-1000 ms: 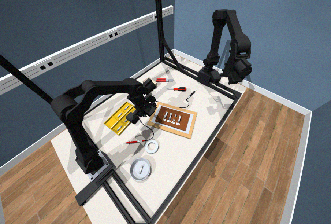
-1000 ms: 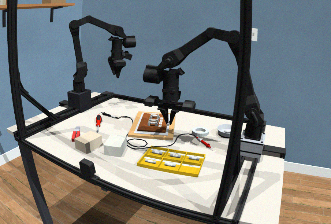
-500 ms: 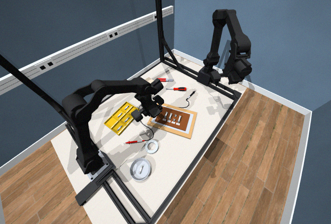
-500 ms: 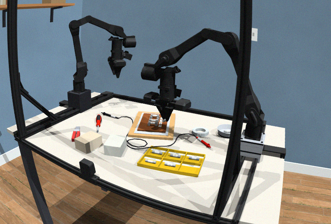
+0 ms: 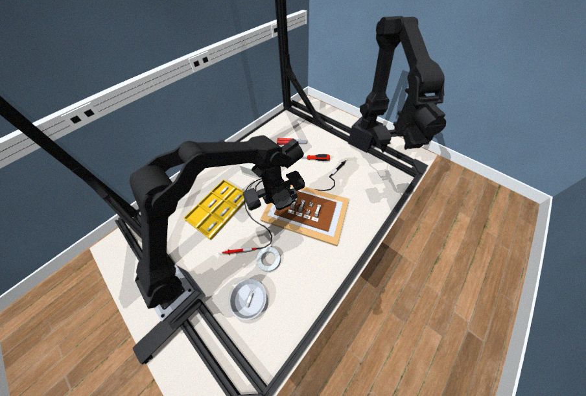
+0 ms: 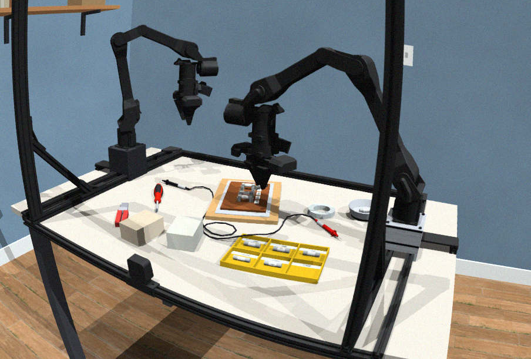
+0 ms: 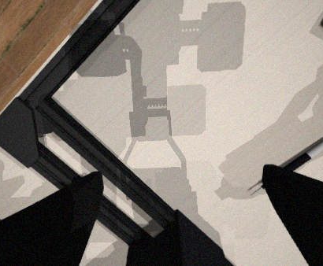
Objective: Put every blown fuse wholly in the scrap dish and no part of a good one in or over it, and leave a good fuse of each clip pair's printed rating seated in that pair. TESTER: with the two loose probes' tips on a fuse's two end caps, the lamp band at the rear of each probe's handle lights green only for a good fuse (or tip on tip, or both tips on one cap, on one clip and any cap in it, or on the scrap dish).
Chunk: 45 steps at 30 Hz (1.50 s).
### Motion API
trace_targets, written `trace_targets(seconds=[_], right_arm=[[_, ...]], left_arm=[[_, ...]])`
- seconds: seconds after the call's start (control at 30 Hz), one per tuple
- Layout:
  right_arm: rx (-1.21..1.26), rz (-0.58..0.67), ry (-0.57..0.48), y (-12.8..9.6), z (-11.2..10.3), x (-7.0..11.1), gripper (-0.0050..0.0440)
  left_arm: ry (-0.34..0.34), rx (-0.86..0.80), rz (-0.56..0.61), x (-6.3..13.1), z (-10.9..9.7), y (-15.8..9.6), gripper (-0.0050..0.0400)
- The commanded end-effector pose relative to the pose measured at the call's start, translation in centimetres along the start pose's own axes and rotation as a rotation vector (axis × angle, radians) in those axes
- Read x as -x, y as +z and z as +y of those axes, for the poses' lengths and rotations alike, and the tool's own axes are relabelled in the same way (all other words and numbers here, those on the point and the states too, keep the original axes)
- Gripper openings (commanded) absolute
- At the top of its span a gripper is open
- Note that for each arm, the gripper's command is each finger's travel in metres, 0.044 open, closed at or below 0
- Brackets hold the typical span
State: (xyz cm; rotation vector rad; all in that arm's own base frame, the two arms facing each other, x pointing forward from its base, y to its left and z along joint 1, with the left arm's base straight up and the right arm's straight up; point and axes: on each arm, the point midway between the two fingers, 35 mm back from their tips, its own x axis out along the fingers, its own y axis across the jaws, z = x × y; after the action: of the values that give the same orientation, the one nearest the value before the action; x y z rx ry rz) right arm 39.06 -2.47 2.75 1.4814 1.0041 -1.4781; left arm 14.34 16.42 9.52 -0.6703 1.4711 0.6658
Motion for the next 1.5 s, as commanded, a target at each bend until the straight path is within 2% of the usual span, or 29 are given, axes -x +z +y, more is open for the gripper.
trace_targets(seconds=[0.0, 1.37, 1.47], right_arm=[[-0.078, 0.007, 0.012, 0.3, 1.5, 0.5, -0.0050], [-0.817, 0.012, 0.015, 4.5, 10.8, 0.6, -0.0050], [-0.817, 0.012, 0.015, 4.5, 10.8, 0.6, -0.0050]], left_arm=[[0.000, 0.000, -0.023, 0.6, 0.0, 0.4, 0.0400], [0.000, 0.000, -0.023, 0.6, 0.0, 0.4, 0.0400], [0.000, 0.000, -0.023, 0.6, 0.0, 0.4, 0.0400]])
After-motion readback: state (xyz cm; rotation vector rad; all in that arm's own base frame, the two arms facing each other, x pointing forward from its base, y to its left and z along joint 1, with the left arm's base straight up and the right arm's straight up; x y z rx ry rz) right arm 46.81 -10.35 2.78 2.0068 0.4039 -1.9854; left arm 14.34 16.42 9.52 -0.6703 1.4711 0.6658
